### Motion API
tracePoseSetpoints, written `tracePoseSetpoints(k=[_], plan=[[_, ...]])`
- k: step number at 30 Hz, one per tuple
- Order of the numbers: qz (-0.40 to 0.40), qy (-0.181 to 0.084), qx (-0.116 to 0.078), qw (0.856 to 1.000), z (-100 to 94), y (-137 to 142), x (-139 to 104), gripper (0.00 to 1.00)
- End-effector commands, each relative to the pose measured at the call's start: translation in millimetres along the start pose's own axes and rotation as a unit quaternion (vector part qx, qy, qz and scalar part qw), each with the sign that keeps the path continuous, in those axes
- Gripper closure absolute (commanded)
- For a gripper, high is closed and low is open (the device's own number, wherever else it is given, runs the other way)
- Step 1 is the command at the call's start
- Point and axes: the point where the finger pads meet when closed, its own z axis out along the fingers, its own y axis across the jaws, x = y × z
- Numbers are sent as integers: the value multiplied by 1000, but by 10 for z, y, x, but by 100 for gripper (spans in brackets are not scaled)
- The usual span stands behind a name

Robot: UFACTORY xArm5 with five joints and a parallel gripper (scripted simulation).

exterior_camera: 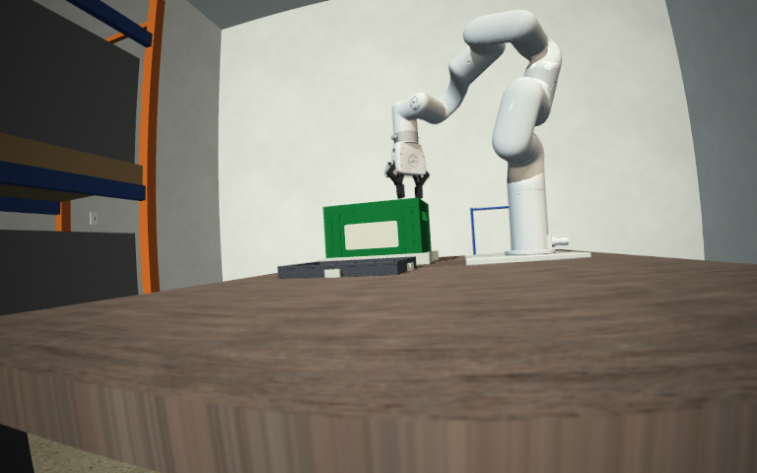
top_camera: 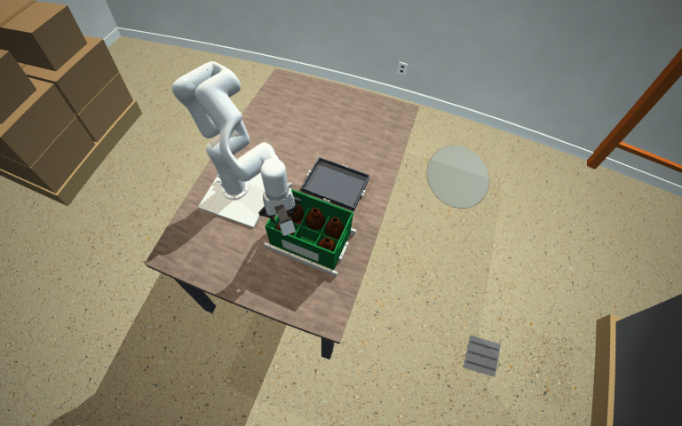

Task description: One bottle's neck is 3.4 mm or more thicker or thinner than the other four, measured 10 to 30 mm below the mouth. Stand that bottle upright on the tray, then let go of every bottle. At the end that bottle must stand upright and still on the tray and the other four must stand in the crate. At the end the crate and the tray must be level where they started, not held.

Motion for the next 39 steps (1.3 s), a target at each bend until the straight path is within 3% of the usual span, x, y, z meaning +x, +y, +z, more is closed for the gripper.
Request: tracePoseSetpoints(k=[1,9,19,20,39], plan=[[0,2,1,1000,-131,-5,8,35],[0,2,1,1000,-307,-7,7,35],[0,2,1,1000,-344,-7,6,35],[0,2,1,1000,-344,-7,6,100],[0,2,1,1000,-344,-7,6,100]])
